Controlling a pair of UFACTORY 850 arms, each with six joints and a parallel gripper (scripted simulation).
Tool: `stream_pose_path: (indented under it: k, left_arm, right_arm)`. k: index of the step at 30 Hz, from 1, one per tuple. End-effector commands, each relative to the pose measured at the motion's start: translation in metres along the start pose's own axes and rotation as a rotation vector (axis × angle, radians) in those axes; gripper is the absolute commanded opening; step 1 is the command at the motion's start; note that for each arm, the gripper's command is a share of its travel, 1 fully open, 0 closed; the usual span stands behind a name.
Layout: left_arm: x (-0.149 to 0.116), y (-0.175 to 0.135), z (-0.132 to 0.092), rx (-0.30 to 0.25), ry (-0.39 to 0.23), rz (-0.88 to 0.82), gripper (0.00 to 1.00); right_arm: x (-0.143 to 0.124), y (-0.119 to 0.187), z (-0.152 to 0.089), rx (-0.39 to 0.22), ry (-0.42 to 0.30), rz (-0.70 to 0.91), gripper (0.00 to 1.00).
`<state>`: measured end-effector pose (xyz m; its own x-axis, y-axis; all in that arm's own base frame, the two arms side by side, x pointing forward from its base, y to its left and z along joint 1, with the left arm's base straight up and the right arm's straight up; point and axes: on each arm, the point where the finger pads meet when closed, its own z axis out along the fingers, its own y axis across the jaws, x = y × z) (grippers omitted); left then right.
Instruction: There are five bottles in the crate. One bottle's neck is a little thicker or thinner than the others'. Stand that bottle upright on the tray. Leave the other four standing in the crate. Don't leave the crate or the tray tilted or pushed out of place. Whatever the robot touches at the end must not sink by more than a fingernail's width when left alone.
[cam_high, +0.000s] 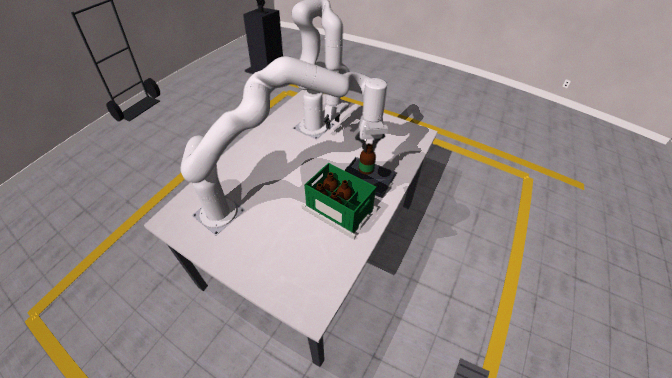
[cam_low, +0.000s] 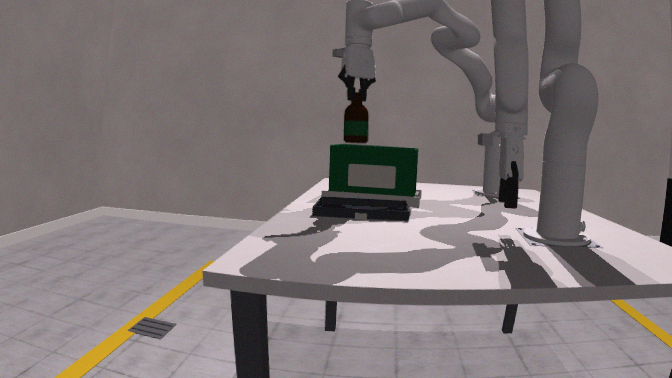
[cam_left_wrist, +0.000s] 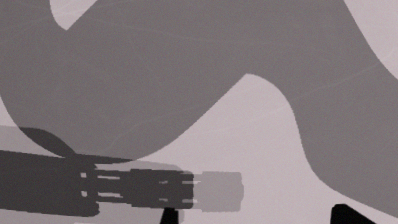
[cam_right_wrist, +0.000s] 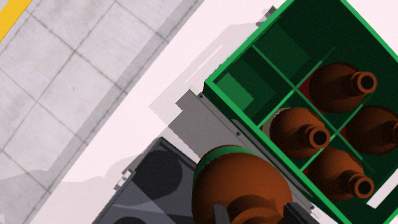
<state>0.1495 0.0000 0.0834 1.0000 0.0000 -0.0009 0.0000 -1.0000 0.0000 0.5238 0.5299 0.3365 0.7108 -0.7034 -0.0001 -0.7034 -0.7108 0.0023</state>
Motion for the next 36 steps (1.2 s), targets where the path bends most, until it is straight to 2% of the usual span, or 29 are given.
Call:
stream_pose_path:
  k: [1,36]
  left_arm:
    - [0.001,0.0,0.0,0.0,0.001,0.0,1.0]
    - [0.001,0.0,0.0,0.0,0.001,0.0,1.0]
  right_arm:
    - [-0.01,-0.005,-0.002,0.002,0.0,0.0,0.0]
    - [-0.08,-0.035,-0.002,0.002,0.0,0.0,0.0]
